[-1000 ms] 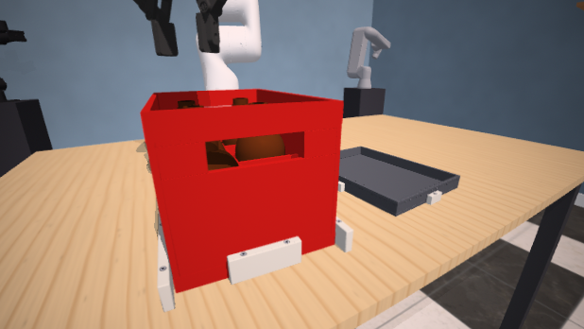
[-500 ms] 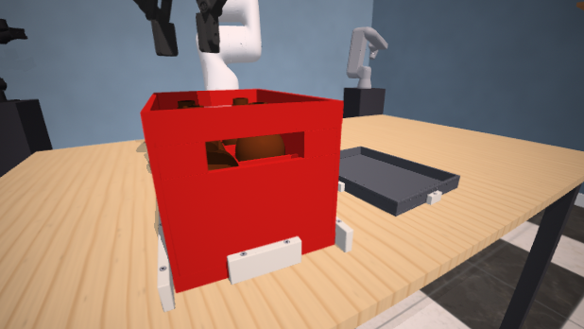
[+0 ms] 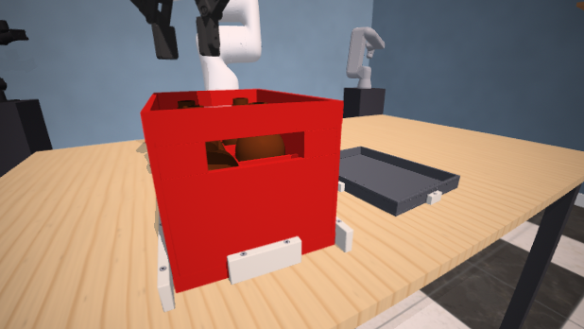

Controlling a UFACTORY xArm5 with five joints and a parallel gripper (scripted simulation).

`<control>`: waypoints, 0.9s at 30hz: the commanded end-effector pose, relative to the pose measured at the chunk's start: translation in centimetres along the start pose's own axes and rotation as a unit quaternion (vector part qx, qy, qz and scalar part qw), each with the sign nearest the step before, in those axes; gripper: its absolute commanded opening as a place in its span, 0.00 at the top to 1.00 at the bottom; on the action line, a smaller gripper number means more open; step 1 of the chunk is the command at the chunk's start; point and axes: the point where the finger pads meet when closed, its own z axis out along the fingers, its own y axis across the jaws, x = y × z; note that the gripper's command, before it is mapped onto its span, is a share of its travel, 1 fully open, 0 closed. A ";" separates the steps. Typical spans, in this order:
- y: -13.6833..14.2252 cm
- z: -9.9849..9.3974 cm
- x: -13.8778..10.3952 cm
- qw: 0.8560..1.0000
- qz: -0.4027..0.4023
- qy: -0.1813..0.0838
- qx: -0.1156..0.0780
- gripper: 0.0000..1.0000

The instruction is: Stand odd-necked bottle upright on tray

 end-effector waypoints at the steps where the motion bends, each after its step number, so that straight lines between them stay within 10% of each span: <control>1: 0.0 0.1 -0.1 1.000 0.000 -0.002 -0.001 0.35; 27: -0.2 3.1 0.0 1.000 0.000 -0.002 -0.001 0.35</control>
